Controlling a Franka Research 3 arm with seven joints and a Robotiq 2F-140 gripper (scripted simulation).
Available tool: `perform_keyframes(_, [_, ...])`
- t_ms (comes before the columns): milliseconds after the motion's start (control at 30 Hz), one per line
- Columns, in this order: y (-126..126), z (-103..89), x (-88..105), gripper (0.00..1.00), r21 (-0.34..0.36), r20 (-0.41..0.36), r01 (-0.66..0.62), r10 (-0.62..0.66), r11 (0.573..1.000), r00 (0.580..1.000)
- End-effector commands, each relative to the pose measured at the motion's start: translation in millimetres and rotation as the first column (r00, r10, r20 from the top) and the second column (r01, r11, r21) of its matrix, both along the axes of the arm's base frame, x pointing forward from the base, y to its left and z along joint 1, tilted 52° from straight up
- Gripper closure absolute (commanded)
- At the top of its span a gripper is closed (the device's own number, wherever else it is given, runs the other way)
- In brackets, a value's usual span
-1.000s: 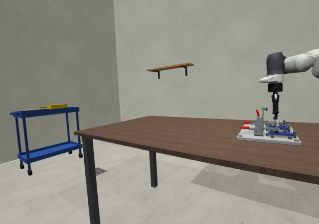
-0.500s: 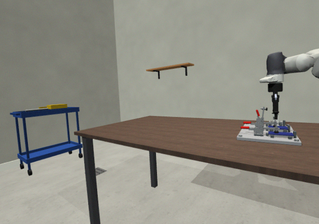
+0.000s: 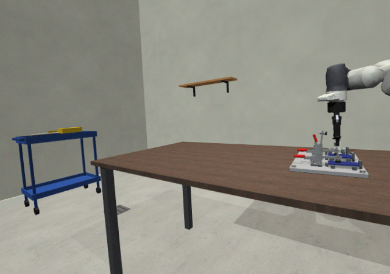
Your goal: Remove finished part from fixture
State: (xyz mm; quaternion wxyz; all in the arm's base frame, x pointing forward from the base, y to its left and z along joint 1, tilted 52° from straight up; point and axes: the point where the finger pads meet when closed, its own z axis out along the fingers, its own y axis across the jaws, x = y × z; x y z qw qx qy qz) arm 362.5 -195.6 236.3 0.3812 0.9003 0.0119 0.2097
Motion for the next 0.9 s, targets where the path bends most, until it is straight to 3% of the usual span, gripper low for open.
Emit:
perform_keyframes(0, [-15.1,-21.7,8.1,1.0,0.002,0.004,-0.005,0.005,1.0,1.0])
perform_keyframes(867, [-18.8,-26.6,9.6,1.0,0.002,0.004,-0.005,0.005,1.0,1.0])
